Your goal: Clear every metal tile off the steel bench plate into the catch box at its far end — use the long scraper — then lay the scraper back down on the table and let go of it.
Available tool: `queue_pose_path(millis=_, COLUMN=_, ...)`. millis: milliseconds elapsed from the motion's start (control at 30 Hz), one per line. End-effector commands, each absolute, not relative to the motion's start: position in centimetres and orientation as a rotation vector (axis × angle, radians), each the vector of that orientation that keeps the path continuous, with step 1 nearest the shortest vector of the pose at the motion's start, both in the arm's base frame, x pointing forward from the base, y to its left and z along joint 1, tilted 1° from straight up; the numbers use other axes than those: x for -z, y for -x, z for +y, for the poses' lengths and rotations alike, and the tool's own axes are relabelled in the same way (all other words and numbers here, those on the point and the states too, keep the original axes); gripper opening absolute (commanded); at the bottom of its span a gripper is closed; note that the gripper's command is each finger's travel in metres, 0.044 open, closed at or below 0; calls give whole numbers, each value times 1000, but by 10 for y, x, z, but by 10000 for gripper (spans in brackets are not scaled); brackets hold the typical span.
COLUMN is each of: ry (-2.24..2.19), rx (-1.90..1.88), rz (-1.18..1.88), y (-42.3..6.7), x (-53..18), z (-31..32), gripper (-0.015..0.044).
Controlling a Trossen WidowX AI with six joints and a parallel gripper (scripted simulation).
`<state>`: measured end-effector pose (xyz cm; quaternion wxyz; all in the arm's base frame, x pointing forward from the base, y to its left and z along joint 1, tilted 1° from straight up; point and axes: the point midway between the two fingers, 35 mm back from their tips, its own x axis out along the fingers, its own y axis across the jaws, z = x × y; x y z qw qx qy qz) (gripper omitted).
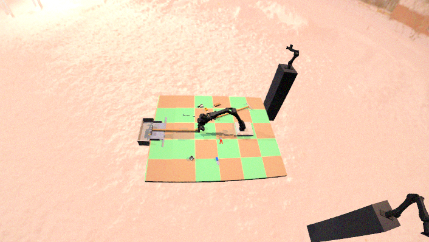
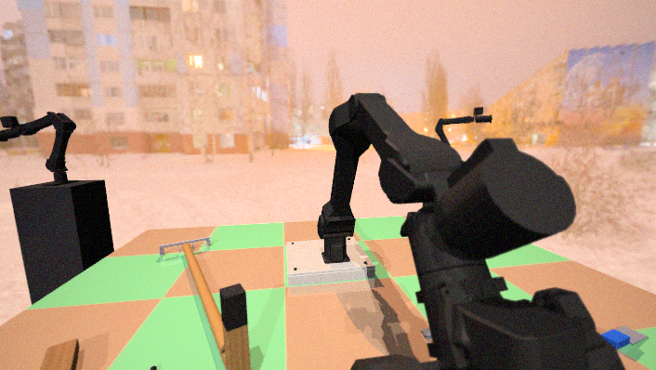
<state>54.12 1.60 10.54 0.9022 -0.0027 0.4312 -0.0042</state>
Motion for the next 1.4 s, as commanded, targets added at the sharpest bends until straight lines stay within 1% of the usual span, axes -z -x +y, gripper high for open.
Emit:
queue_pose_path(millis=0, ry=5, rx=9, rz=889, y=-542, x=-106, z=16, gripper=0)
queue_pose_path(millis=233, ry=5, rx=9, rz=886, y=-539, x=-108, z=16, gripper=0)
queue_pose_path(millis=1367, ry=5, rx=10, rz=884, y=-491, x=-119, z=17, gripper=0)
